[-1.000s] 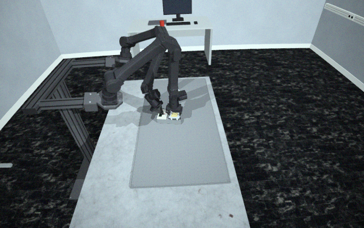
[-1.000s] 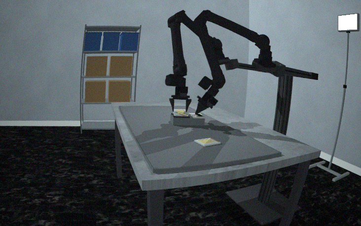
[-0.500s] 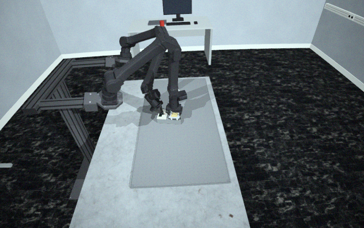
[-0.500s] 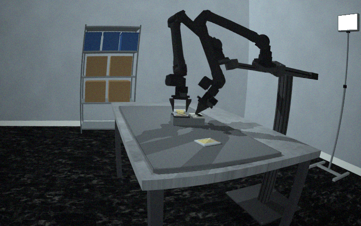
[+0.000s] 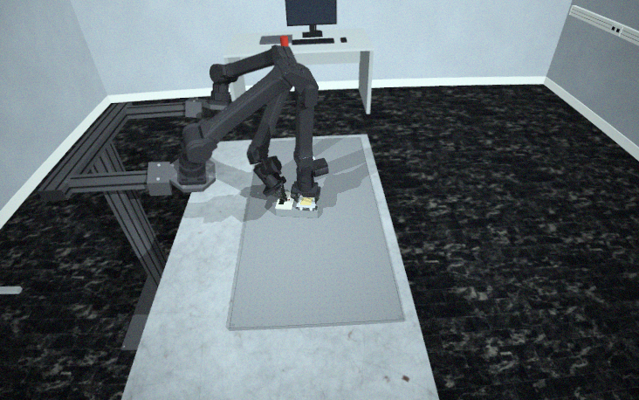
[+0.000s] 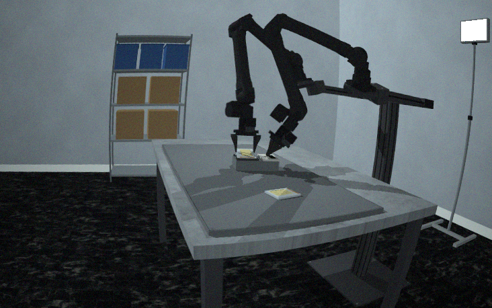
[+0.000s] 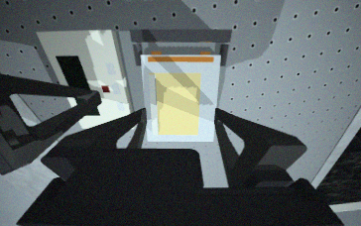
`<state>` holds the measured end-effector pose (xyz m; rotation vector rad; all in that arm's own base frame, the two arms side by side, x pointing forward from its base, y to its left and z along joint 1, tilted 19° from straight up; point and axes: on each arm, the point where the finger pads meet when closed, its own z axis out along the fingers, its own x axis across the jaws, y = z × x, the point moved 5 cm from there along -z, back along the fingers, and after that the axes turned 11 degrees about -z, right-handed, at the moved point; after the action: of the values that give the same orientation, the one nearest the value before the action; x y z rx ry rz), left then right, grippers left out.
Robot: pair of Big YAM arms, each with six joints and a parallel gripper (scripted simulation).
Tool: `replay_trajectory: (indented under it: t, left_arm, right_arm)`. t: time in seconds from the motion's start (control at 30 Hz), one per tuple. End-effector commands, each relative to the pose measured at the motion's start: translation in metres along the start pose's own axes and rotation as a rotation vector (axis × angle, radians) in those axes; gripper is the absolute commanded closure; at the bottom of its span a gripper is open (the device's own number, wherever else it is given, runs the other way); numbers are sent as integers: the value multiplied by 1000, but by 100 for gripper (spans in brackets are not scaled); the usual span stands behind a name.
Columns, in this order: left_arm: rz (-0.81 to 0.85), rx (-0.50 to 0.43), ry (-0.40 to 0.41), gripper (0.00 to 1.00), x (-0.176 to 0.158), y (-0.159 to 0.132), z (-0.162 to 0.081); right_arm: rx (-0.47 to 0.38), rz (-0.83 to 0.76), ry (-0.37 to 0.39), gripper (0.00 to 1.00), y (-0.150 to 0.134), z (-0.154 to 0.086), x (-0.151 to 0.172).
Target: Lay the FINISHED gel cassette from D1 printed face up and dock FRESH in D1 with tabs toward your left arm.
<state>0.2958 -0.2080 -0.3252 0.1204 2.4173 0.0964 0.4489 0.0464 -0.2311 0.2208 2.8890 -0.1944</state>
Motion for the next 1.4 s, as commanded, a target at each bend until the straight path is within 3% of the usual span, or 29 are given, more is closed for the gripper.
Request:
replay_trajectory:
  t: [0.0,1.37]
  left_arm:
    - [28,-89,112,100,55,43,24]
    - [28,-89,112,100,57,39,25]
  right_arm:
    - [-2,-1,-5,100,1,-2,-2]
    - [-2,-1,-5,100,1,-2,-2]
